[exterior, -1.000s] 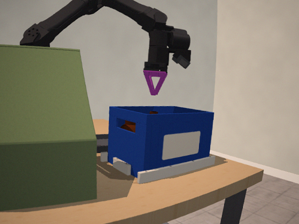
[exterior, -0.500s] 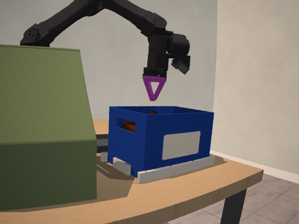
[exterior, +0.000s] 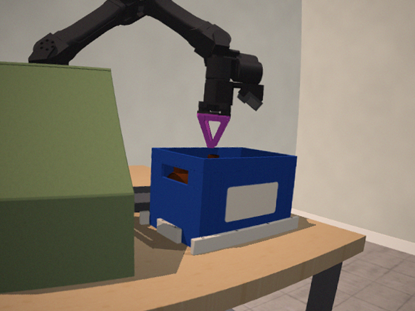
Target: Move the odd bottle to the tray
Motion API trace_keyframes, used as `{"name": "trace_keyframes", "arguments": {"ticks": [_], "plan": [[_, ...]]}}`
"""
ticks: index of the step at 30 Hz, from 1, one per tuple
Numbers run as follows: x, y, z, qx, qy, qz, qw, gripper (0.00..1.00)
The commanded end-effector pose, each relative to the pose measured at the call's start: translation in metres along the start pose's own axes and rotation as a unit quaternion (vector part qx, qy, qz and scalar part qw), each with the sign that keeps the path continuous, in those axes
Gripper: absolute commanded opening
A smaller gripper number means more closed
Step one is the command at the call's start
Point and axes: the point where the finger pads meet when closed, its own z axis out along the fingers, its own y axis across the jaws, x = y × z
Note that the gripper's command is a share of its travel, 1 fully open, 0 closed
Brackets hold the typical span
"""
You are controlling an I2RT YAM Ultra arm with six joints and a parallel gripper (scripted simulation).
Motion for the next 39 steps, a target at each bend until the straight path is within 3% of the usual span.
{"name": "trace_keyframes", "arguments": {"ticks": [1,5,8,39], "plan": [[-0.01,0.007,-0.014,-0.015,-0.027,-0.004,1.0,0.61],[-0.004,-0.001,-0.001,-0.007,-0.012,0.004,1.0,0.61],[-0.01,0.005,-0.007,-0.012,-0.022,-0.002,1.0,0.61],[-0.009,0.004,-0.006,-0.012,-0.021,0.0,1.0,0.61]]}}
